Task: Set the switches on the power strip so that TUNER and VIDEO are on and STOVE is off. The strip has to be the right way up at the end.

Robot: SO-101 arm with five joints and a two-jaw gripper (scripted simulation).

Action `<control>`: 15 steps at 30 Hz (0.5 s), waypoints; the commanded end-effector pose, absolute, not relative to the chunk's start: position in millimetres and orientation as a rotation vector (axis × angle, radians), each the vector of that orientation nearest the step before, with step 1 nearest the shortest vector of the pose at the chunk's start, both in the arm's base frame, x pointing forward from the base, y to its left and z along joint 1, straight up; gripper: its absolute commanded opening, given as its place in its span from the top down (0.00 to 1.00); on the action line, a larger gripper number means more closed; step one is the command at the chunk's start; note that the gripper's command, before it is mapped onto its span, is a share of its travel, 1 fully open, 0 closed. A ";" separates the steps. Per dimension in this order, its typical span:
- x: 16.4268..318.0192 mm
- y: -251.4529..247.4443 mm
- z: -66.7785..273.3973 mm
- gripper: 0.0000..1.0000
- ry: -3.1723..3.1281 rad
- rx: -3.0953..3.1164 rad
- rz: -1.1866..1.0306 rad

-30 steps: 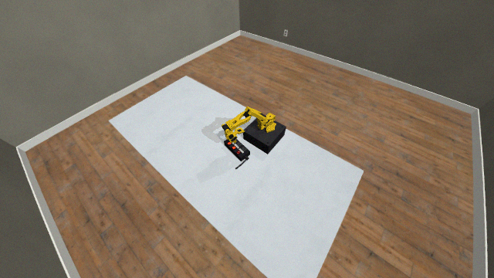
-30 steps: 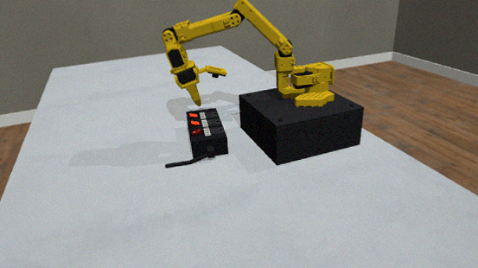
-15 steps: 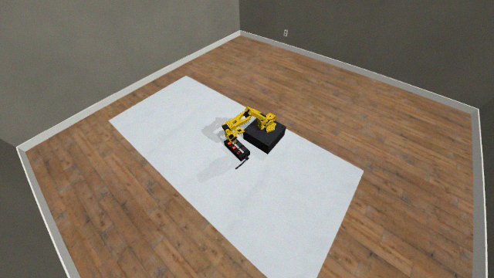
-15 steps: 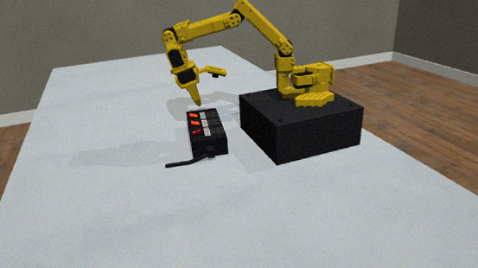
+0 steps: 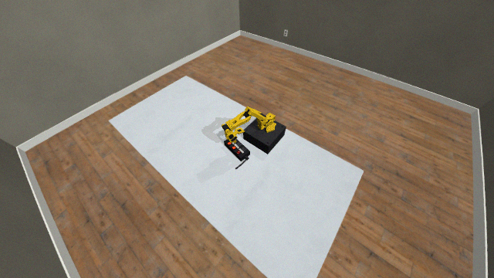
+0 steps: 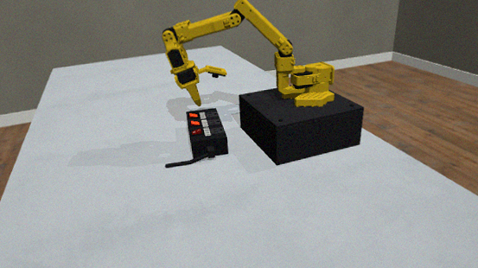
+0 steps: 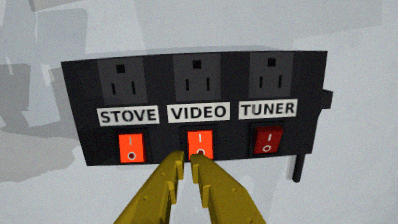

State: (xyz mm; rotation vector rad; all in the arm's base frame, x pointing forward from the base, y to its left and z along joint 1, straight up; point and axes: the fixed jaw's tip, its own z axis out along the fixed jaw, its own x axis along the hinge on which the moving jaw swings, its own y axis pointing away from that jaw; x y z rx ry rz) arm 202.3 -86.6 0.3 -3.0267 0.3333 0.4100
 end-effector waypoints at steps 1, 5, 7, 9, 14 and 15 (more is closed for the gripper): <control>200.4 -83.2 -2.6 1.00 0.326 -3.018 0.446; 200.6 -83.3 -2.6 1.00 0.322 -3.018 0.444; 201.5 -83.8 -2.8 1.00 0.309 -3.020 0.438; 203.1 -84.8 -3.2 1.00 0.283 -3.023 0.425; 211.5 -89.9 -5.0 1.00 0.148 -3.039 0.360; 213.9 -91.3 -5.5 1.00 0.109 -3.043 0.341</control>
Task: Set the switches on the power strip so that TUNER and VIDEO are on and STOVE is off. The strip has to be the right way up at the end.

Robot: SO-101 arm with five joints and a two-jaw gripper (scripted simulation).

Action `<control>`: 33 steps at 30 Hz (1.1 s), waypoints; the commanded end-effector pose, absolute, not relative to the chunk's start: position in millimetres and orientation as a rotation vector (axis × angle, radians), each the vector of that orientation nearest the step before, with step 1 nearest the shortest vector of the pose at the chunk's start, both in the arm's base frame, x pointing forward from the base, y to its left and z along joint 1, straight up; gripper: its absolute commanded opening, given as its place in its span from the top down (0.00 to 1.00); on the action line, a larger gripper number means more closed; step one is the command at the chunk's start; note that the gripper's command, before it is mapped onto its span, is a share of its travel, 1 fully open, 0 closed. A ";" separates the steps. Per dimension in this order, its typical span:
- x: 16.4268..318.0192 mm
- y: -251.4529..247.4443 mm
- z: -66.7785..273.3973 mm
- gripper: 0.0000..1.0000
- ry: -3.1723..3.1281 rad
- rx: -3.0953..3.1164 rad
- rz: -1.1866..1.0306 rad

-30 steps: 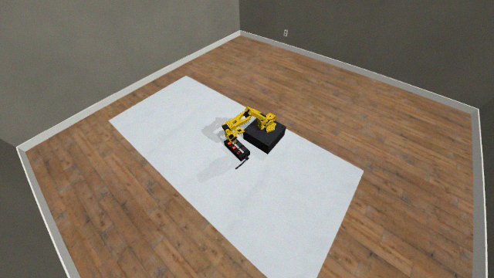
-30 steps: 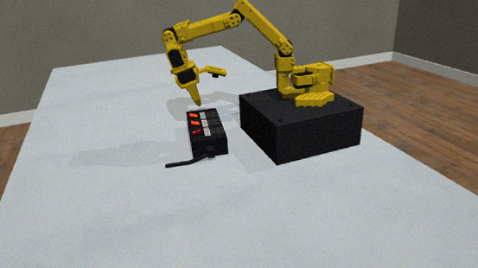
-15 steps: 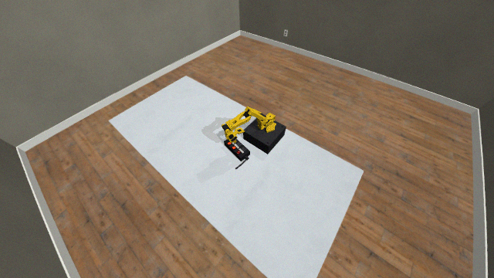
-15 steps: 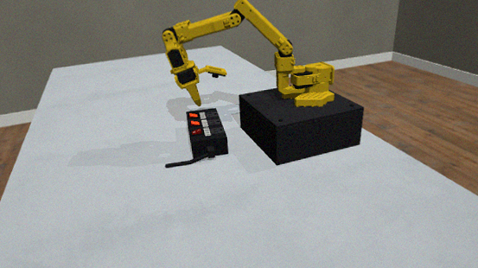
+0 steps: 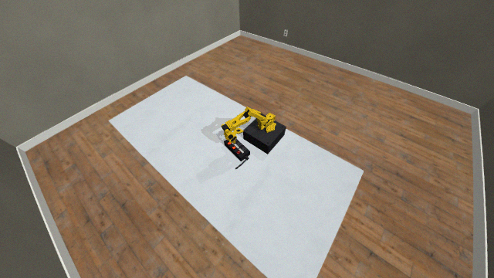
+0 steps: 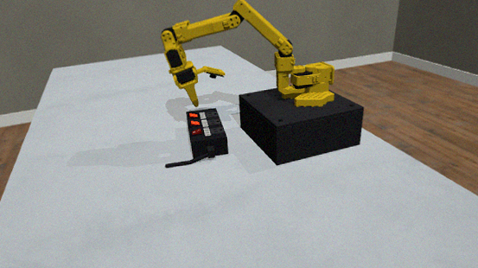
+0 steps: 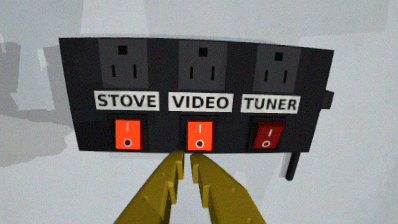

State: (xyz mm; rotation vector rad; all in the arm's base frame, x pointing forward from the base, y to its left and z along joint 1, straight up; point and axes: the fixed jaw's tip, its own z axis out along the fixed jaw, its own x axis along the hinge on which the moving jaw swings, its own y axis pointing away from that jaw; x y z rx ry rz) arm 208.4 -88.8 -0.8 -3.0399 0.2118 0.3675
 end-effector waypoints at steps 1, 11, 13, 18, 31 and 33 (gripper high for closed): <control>216.5 -93.0 -5.9 1.00 0.066 -3.047 0.321; 241.5 -109.5 -9.4 1.00 -0.382 -3.069 0.123; 247.9 -114.0 -9.9 1.00 -0.508 -3.069 0.073; 261.6 -124.4 -10.2 1.00 -0.805 -3.055 -0.035; 275.8 -136.4 -9.1 1.00 -1.169 -3.015 -0.143; 276.3 -136.9 -9.0 1.00 -1.183 -3.012 -0.147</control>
